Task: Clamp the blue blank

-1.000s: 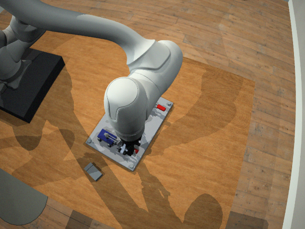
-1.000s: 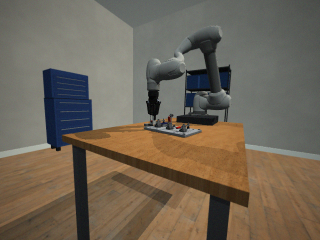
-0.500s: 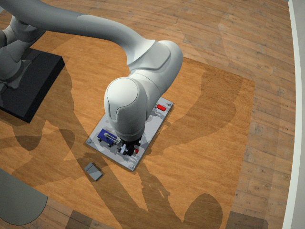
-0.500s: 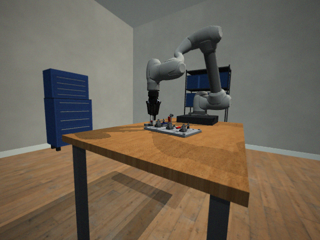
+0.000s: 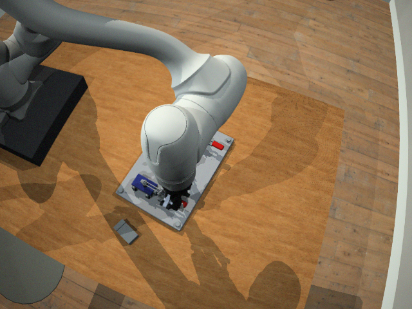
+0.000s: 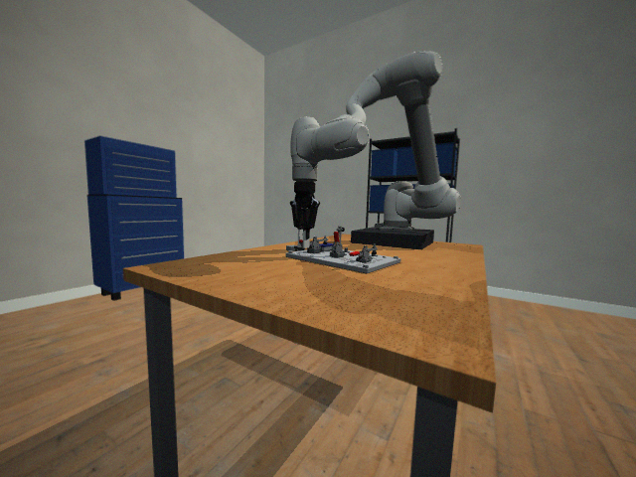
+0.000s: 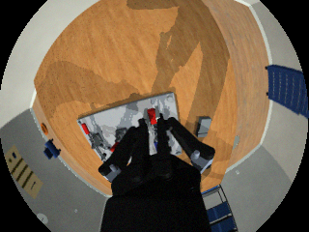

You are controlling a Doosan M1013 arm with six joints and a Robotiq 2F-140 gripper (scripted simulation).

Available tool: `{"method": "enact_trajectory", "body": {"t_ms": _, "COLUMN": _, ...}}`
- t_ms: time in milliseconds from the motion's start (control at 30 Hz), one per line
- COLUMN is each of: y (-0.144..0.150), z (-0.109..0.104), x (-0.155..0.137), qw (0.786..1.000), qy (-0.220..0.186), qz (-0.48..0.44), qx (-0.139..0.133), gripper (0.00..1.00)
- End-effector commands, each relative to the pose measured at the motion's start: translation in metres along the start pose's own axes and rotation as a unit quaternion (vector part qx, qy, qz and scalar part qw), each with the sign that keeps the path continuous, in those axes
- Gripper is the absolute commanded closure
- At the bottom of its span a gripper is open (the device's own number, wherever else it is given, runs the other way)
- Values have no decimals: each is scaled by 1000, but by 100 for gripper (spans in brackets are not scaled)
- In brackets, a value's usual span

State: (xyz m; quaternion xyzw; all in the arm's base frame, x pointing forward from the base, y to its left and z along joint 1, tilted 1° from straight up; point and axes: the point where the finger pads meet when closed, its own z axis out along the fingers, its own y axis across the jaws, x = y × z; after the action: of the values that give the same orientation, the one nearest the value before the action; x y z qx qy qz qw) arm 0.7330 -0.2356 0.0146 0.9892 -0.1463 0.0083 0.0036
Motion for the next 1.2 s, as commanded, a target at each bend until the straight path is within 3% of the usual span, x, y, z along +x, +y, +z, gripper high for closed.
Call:
{"method": "enact_trajectory", "body": {"t_ms": 0, "y": 0, "z": 2, "x": 0, "qw": 1000, "qy": -1, "qz": 0, "qx": 0, "gripper": 100}}
{"method": "enact_trajectory", "body": {"t_ms": 700, "y": 0, "z": 5, "x": 1, "qw": 1000, "qy": -1, "qz": 0, "qx": 0, "gripper": 100}}
{"method": "enact_trajectory", "body": {"t_ms": 733, "y": 0, "z": 5, "x": 1, "qw": 1000, "qy": -1, "qz": 0, "qx": 0, "gripper": 72}}
{"method": "enact_trajectory", "body": {"t_ms": 1167, "y": 0, "z": 5, "x": 1, "qw": 1000, "qy": -1, "qz": 0, "qx": 0, "gripper": 72}}
